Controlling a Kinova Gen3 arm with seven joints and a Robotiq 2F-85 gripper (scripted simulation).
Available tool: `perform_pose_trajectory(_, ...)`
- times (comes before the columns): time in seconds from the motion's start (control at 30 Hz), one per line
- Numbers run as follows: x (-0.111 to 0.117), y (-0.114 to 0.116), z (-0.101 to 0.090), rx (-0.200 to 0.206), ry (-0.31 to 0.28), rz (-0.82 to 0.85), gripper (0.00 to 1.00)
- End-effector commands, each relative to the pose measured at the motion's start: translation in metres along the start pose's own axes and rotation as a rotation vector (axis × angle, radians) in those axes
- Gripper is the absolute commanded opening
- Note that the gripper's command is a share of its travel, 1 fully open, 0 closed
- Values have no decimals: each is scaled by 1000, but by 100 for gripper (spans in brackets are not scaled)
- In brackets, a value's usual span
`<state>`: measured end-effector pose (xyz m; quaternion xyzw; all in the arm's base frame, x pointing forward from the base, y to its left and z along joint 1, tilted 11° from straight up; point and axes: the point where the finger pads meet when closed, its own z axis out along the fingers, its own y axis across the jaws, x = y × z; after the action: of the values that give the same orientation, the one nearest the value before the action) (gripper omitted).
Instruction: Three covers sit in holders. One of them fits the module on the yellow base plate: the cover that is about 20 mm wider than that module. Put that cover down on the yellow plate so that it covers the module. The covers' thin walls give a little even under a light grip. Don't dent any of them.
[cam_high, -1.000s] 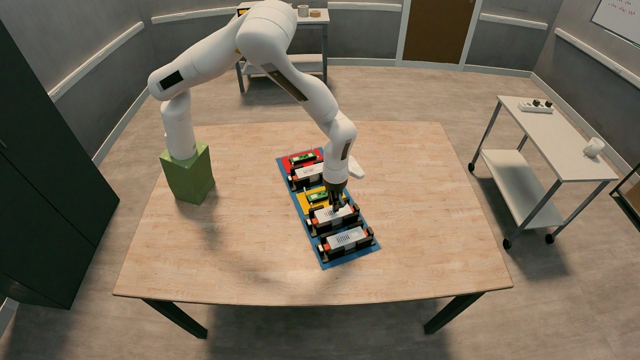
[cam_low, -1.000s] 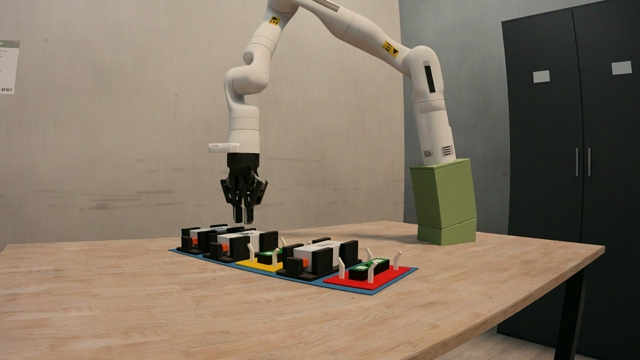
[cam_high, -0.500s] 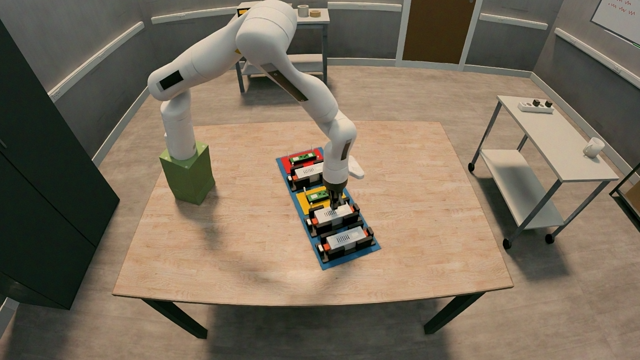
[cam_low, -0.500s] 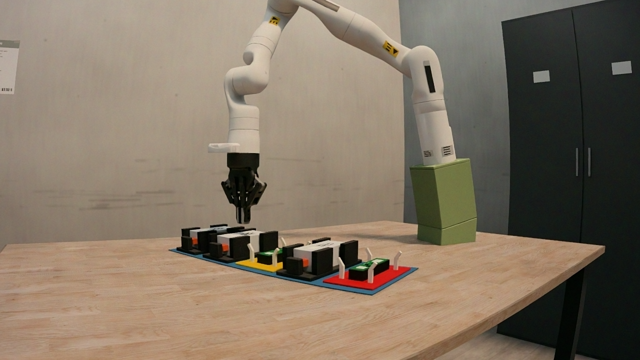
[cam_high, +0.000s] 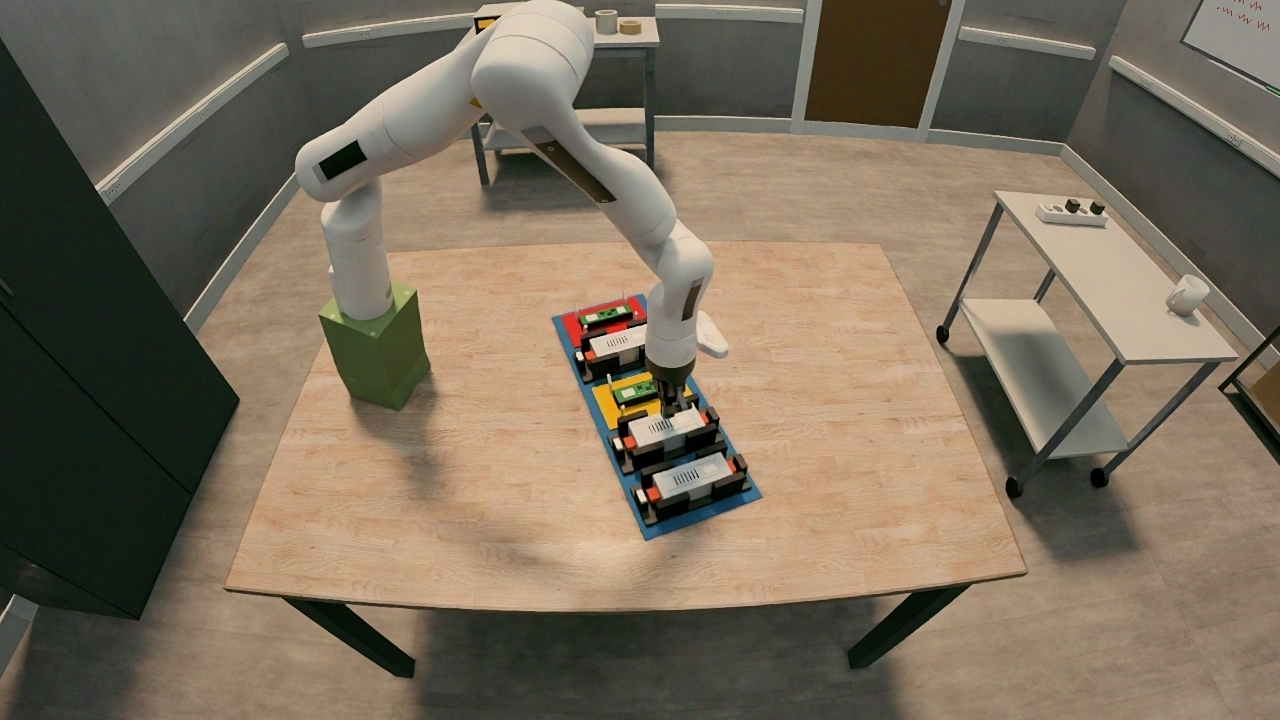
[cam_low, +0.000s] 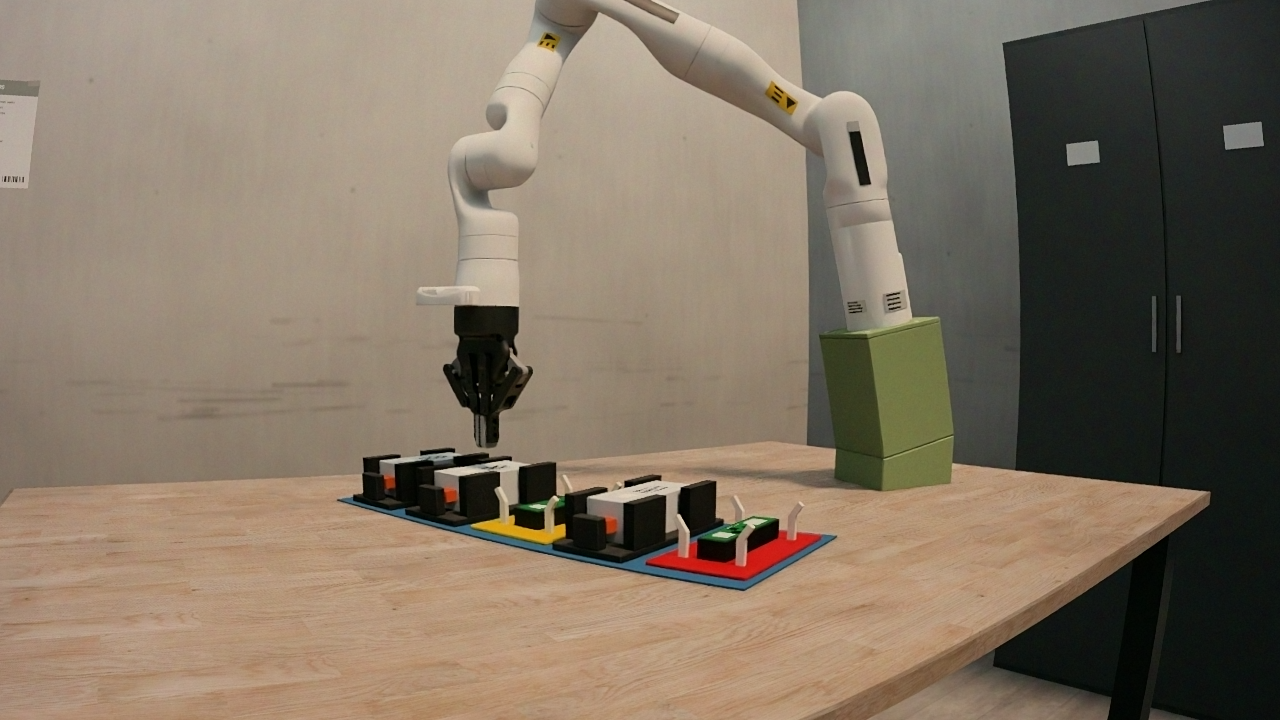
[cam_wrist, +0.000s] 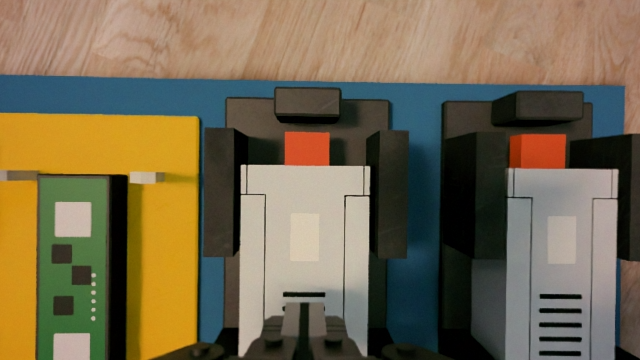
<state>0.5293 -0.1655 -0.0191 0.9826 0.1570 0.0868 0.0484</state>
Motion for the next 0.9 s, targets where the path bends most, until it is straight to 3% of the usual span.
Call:
perform_pose_trajectory(0.0, 1, 0, -1, -1, 2, 0, 0)
perform_pose_trajectory(0.43, 1, 0, -1, -1, 2, 0, 0)
perform_pose_trajectory(0.47, 1, 0, -1, -1, 2, 0, 100)
perform_pose_trajectory(0.87, 1, 0, -1, -1, 2, 0, 100)
